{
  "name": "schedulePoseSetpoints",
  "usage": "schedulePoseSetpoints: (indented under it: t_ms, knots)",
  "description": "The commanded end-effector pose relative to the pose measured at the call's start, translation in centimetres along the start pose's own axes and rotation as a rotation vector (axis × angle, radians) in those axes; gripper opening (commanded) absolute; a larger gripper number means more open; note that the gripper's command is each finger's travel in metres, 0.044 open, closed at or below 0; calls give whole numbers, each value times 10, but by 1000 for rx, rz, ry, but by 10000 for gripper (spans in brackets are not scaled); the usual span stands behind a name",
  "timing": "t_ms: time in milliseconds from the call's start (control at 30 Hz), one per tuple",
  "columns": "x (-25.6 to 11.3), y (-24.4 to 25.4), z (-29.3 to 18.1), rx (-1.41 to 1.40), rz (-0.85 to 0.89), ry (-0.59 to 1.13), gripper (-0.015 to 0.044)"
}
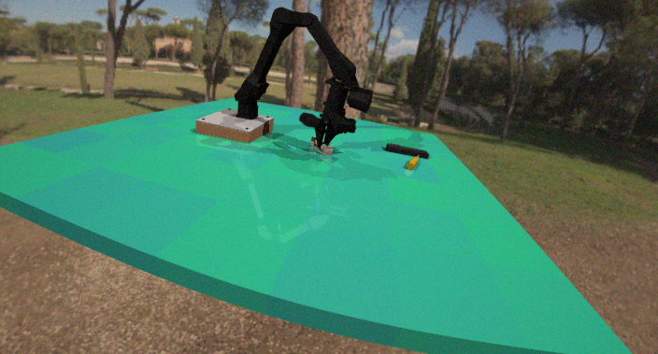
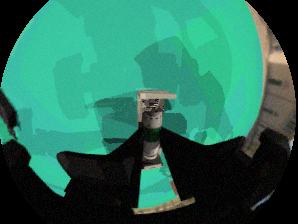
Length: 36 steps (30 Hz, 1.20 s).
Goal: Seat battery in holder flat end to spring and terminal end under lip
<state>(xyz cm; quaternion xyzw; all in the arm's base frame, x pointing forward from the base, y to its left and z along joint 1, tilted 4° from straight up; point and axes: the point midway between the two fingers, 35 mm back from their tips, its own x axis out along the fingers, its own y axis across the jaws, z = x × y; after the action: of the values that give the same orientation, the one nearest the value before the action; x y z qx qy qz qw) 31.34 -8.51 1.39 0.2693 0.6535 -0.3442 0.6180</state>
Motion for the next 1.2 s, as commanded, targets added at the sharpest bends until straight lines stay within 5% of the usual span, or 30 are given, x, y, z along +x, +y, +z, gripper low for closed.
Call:
schedulePoseSetpoints:
  t_ms: [0,1167]
  knots:
    - [-1,-1,6,16,0,-36,65]
    - [2,-1,-11,16,6,-30,65]
